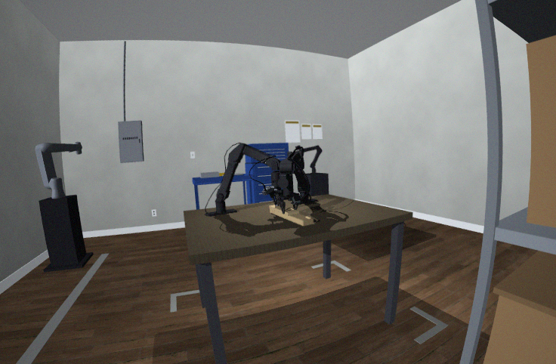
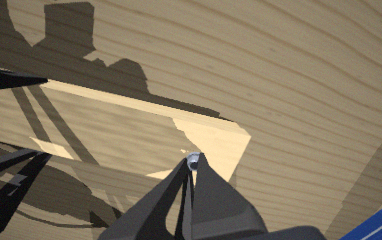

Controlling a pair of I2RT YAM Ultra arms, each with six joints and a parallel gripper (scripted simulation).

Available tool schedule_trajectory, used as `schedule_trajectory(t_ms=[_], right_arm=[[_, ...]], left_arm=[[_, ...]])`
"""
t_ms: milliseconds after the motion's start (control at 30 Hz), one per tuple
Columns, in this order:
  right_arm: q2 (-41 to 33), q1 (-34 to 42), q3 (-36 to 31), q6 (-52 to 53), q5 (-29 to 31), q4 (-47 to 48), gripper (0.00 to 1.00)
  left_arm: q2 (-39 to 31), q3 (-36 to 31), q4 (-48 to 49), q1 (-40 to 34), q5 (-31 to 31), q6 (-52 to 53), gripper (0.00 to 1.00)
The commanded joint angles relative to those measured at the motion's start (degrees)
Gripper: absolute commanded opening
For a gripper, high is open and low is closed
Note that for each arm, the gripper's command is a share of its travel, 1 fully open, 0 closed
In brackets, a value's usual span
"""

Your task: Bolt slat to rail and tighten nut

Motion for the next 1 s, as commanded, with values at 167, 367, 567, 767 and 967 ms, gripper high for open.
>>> schedule_trajectory(t_ms=[167, 367, 567, 767, 967], right_arm=[[-0.9, -0.1, -0.4, 0.7, 0.0, 0.5, 0.12], [-0.9, -0.1, -0.4, 0.7, 0.0, 0.5, 0.12], [-0.9, -0.1, -0.4, 0.7, 0.0, 0.5, 0.12], [-0.4, 0.0, 0.3, 0.2, 0.0, 0.0, 0.34], [-0.4, 0.0, 0.3, 0.2, 0.0, 0.0, 0.34]], left_arm=[[-0.5, 0.3, 0.0, 0.0, 0.0, 0.0, 0.72], [-0.5, 0.3, 0.0, 0.0, 0.0, 0.0, 0.72], [-0.5, 0.3, 0.0, 0.0, 0.0, 0.0, 0.72], [-0.5, 0.3, 0.0, 0.0, 0.0, 0.0, 0.72], [-0.5, 0.3, 0.0, 0.0, 0.0, 0.0, 0.72]])
